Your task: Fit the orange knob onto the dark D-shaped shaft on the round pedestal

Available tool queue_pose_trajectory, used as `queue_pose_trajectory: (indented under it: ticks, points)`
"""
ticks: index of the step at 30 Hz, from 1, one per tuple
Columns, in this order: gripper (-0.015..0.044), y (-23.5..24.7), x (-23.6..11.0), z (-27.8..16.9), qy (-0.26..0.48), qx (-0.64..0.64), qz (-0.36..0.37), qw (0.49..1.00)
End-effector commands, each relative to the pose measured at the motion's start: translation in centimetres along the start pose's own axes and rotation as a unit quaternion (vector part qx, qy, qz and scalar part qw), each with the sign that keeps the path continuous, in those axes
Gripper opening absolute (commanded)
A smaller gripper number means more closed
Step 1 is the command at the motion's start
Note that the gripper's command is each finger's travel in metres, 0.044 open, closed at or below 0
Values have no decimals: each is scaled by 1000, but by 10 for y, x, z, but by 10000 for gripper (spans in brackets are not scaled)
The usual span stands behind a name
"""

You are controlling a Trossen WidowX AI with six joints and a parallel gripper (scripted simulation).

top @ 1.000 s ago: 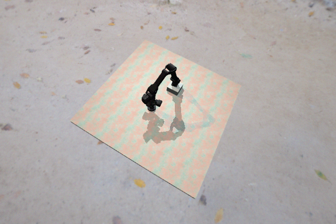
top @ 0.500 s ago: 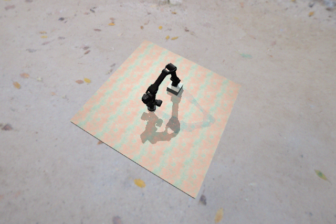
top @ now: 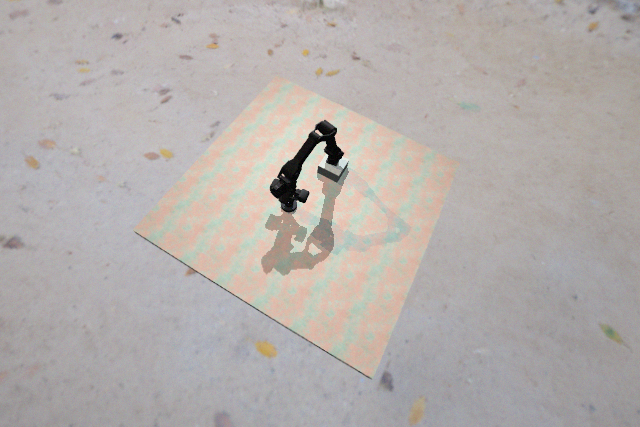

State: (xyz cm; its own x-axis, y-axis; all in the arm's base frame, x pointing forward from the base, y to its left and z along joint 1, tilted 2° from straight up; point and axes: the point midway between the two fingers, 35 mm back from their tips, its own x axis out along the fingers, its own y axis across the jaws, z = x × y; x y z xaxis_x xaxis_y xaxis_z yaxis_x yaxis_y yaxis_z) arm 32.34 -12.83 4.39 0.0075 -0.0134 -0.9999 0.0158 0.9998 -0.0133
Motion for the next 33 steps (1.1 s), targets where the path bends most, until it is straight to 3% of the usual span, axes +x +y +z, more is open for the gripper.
queue_pose_trajectory:
  ticks: [1,5,33]
  points:
    - [0,-1,-2,1,0,-36,-1,999]
    - [0,-1,1,1,0,-97,-1,995]
    - [0,0,4,0,0,-97,-1,995]
